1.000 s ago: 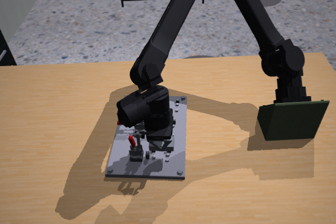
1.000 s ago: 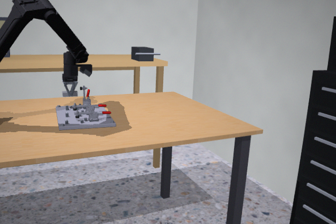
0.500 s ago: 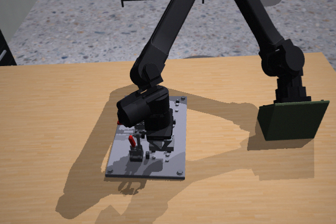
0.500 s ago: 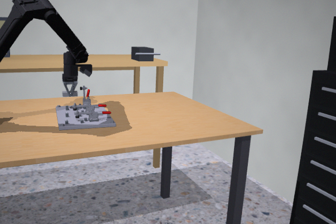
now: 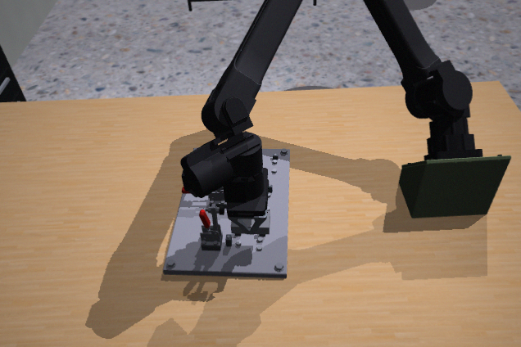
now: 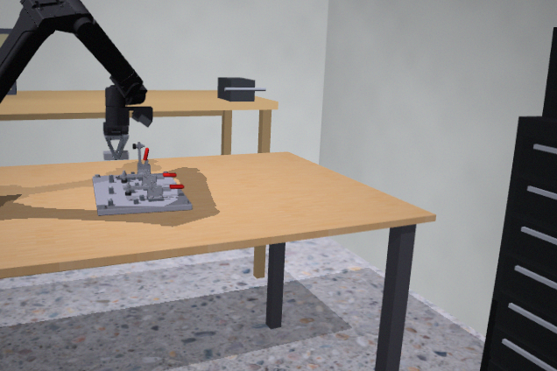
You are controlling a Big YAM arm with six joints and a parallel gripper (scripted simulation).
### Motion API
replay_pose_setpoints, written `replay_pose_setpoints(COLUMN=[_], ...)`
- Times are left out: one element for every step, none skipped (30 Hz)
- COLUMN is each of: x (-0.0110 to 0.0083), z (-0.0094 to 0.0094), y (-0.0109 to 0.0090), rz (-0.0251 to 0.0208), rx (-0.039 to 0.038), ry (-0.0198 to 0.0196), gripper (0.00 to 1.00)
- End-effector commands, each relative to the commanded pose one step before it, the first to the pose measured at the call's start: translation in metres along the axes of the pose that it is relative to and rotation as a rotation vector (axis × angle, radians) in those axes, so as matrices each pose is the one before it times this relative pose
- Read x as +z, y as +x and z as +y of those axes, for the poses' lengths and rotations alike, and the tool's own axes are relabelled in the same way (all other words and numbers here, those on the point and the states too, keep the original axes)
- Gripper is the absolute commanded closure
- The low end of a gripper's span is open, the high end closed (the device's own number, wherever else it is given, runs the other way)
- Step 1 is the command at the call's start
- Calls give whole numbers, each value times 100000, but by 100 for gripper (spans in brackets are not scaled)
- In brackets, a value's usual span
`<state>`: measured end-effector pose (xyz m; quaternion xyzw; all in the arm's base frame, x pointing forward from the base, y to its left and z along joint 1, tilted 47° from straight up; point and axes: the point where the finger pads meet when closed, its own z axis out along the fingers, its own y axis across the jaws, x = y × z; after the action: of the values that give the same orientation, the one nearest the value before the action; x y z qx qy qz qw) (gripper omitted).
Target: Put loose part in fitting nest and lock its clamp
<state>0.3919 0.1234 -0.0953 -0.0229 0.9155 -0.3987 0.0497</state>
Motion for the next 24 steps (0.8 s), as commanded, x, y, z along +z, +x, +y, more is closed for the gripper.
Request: replay_pose_setpoints(x=[-1333,-5,-7,-9,-10,-12,-14,-16,0,0,-18,-20,-21,-23,-25,-27,-28,-30,-31,-32,-33,-34,-35,-31], z=[183,1,2,2,2,3,3,4,0,0,4,4,5,5,5,6,6,7,7,7,7,7,8,11], y=[-1775,-8,-10,-12,-15,-17,-20,-23,0,0,-25,-28,-30,-33,-35,-38,-40,-42,-44,-46,-47,-48,-49,-47], rz=[-3874,-11,-14,-17,-20,-24,-27,-31,0,0,-35,-38,-42,-45,-49,-52,-55,-58,-60,-63,-65,-67,-68,-61], rx=[4066,11,15,18,22,26,30,34,0,0,38,42,46,49,53,57,60,63,66,69,70,73,74,66], ry=[-2913,-9,-11,-14,-16,-19,-22,-25,0,0,-28,-31,-34,-37,-40,-42,-45,-47,-49,-51,-53,-54,-56,-50], gripper=[100,100,100,100,100,100,100,100,100,100,100,100,100,100,100,100,100,100,100,100,100,100,100,100])
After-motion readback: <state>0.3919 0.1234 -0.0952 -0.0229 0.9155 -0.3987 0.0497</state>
